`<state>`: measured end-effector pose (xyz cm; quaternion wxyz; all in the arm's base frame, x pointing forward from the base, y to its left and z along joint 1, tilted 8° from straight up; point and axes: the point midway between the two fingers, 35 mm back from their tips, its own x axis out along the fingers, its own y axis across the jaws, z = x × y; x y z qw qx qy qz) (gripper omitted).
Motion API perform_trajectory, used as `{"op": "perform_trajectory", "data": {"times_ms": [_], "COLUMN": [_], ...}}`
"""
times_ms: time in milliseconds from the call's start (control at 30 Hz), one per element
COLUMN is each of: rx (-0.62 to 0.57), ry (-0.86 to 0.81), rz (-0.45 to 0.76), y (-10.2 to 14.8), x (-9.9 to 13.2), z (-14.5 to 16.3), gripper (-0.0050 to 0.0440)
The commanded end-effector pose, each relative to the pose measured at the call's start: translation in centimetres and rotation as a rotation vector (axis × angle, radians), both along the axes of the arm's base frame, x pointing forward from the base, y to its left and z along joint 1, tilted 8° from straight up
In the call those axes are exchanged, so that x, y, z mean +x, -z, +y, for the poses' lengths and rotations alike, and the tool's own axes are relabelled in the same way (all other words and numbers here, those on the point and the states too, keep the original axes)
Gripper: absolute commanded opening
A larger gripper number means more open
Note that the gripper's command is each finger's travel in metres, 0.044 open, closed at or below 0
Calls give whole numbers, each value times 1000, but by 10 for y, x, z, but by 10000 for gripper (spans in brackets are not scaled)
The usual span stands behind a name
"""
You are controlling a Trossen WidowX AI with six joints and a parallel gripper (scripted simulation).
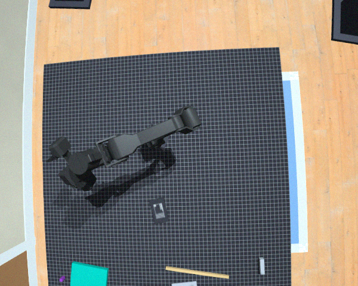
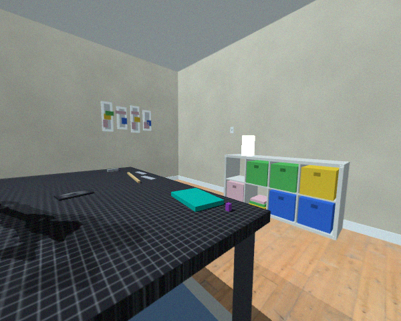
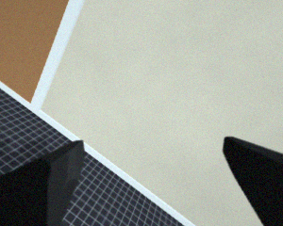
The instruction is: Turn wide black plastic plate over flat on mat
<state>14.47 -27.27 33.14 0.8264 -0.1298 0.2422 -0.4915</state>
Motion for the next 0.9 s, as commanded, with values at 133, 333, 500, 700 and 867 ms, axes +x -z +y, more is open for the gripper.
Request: {"op": "perform_trajectory", "data": {"times_ms": [133, 333, 500, 700, 867], "rx": [-13, -13, -13, -4, 65], "ry": [0, 0, 0, -19, -93], "rz": [-8, -8, -8, -9, 16], "y": [-6, -6, -6, -7, 6], "x": [-1, -1, -1, 6, 31], "z": [1, 1, 1, 1, 4], "gripper": [400, 400, 400, 440, 440]}}
